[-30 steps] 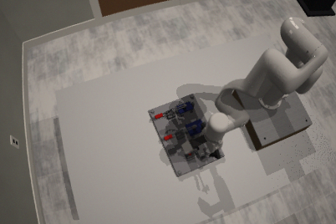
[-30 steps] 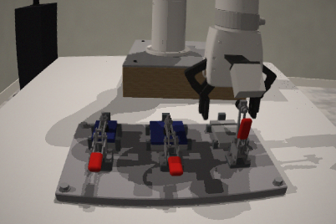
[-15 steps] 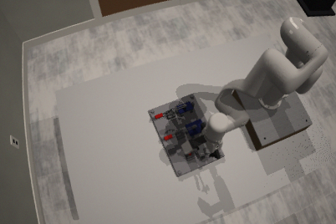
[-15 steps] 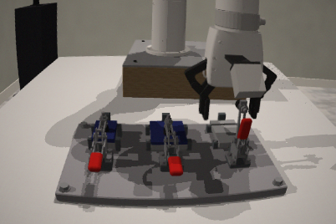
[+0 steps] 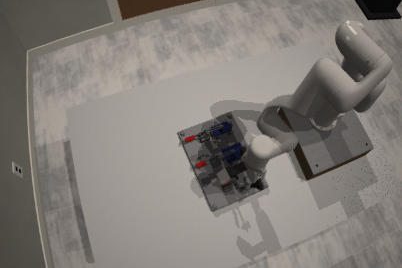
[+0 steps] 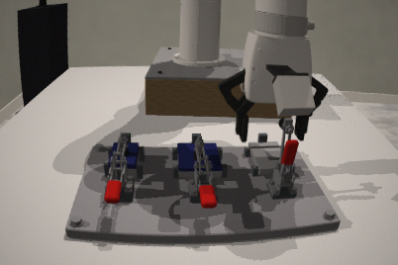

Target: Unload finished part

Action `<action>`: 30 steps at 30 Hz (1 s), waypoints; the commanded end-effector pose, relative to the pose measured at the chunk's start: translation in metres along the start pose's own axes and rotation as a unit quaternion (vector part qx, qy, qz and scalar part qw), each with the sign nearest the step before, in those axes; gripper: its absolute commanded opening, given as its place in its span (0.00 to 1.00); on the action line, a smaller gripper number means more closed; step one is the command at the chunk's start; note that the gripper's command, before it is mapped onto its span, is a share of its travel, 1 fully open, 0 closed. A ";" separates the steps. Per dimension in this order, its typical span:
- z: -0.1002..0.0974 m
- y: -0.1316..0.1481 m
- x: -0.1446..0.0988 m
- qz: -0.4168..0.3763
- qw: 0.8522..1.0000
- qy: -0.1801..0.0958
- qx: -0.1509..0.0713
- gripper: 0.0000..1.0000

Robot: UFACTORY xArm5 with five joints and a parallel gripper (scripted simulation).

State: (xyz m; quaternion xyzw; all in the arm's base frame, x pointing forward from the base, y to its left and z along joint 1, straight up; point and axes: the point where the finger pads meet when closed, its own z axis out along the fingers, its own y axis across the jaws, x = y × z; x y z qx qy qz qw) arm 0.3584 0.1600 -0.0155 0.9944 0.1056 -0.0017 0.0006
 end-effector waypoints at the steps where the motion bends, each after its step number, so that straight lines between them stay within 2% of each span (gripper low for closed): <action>1: -0.001 0.000 0.001 0.000 1.000 0.002 0.000 1.00; 13: 0.002 0.000 0.001 0.000 1.000 0.002 0.000 1.00; 30: 0.016 0.000 0.001 0.000 1.000 0.002 0.000 1.00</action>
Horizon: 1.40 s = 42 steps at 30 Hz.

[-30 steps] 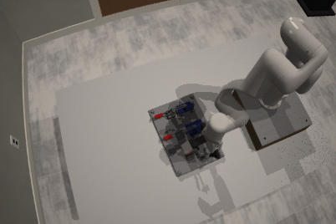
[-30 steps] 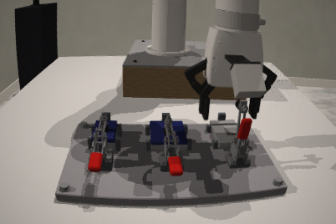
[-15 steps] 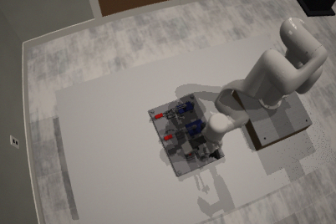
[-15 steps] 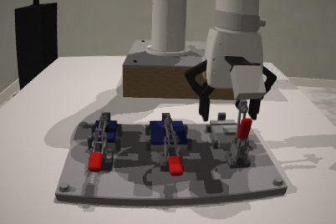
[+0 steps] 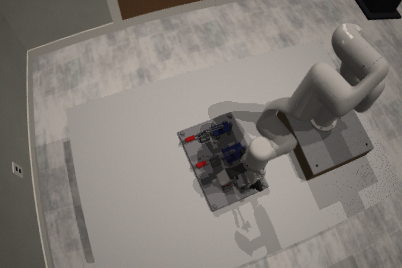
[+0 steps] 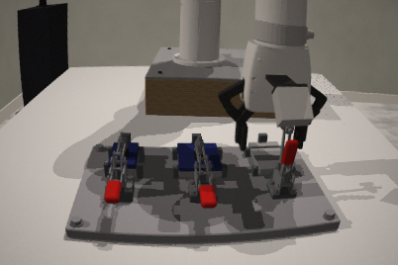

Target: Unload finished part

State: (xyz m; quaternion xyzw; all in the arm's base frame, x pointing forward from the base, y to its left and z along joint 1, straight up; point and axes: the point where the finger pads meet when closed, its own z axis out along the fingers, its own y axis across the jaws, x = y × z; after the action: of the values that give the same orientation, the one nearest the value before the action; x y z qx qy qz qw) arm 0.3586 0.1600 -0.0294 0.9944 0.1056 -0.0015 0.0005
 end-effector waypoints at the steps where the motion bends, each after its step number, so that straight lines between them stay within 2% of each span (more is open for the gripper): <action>1: 0.003 0.000 0.001 0.000 1.000 0.001 0.000 1.00; 9: 0.010 0.000 0.001 0.000 1.000 0.001 0.000 1.00; 33: 0.012 0.000 0.001 0.000 1.000 0.001 0.000 1.00; 34: 0.012 0.000 0.001 0.000 1.000 0.001 0.000 0.00; 42: 0.012 0.000 0.001 0.000 1.000 0.001 0.000 0.00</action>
State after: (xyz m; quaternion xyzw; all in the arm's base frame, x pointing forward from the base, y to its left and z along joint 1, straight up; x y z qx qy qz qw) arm 0.3585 0.1600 -0.0420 0.9944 0.1056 -0.0016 0.0005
